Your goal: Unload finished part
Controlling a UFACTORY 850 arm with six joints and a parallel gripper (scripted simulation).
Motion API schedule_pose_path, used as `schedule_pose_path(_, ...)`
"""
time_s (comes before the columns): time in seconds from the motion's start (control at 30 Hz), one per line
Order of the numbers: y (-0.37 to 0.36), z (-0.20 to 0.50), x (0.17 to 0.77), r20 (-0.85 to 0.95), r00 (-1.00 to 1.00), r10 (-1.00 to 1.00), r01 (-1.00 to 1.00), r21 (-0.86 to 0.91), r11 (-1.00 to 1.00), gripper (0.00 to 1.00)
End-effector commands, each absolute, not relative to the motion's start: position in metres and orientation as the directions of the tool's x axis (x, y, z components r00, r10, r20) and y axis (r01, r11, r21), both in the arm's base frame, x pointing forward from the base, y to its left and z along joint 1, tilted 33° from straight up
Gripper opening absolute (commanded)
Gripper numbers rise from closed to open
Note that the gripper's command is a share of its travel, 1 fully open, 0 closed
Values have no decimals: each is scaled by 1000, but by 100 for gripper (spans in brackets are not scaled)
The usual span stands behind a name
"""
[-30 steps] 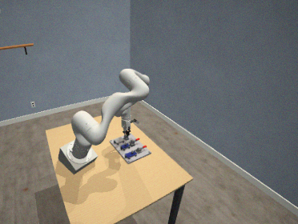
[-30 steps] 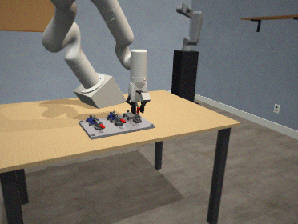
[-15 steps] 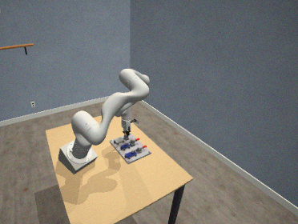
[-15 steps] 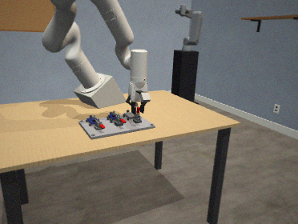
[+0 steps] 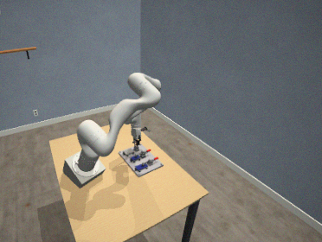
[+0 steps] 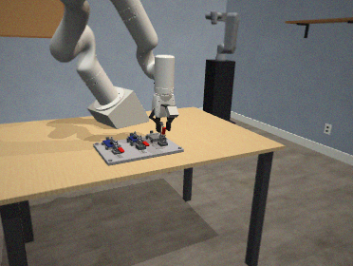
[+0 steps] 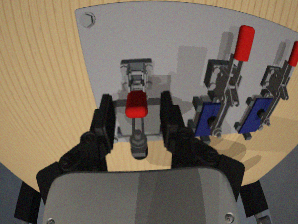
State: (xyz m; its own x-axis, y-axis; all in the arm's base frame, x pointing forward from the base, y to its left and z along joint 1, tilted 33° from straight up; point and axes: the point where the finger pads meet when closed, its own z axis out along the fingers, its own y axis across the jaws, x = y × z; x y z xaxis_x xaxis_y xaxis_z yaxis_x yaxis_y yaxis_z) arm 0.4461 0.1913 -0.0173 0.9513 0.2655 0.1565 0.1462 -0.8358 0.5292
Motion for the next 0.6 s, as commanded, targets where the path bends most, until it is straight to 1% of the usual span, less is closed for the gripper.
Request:
schedule_pose_path(0.0,199,-4,442,157,951,266,146,529,-836,47)
schedule_pose_path(0.57,208,12,437,157,951,266,146,529,-836,47)
